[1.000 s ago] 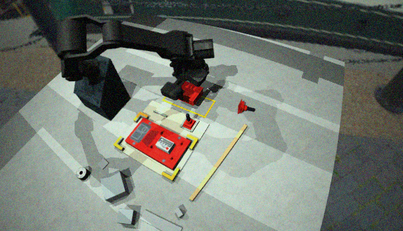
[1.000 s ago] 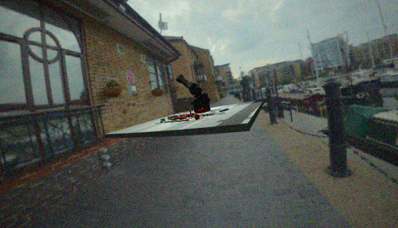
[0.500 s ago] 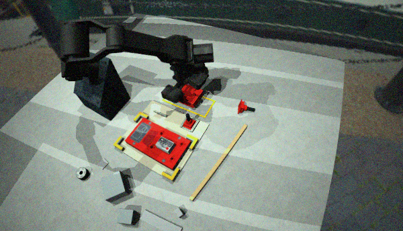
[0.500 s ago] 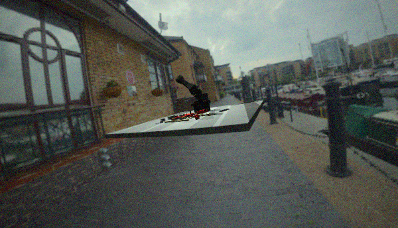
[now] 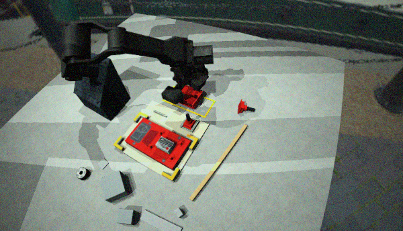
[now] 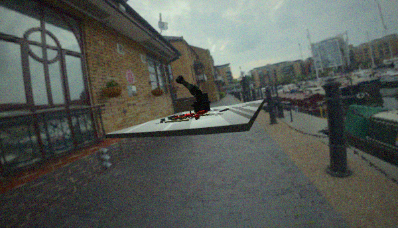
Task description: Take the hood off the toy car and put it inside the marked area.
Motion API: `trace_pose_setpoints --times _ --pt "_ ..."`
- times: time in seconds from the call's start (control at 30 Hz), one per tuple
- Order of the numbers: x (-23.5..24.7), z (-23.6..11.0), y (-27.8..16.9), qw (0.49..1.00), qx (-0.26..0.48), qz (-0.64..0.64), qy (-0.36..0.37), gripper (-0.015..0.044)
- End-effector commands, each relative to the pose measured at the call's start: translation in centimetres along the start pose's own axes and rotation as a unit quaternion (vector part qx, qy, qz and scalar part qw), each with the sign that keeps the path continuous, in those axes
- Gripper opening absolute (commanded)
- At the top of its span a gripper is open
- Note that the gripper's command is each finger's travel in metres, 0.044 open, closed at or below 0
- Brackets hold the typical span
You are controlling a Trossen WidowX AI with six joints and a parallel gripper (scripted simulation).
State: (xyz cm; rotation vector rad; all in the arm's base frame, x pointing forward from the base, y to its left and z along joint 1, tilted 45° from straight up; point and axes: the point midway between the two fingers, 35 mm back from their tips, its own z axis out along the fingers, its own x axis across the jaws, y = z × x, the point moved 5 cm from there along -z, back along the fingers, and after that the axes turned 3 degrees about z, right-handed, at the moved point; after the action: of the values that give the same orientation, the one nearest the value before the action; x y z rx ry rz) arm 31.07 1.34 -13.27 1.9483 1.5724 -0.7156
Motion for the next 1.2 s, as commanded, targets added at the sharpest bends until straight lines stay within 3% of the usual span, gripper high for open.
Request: trace_pose_setpoints --times 0.0,0.93,1.17 --pt "0.0 0.3 -0.1 1.000 -0.001 -0.002 -0.002 0.0000" --pt "0.0 1.6 -0.1 1.000 -0.001 -0.002 -0.003 0.0000" --pt "0.0 1.4 0.0 1.000 0.000 0.000 0.000 0.0184"
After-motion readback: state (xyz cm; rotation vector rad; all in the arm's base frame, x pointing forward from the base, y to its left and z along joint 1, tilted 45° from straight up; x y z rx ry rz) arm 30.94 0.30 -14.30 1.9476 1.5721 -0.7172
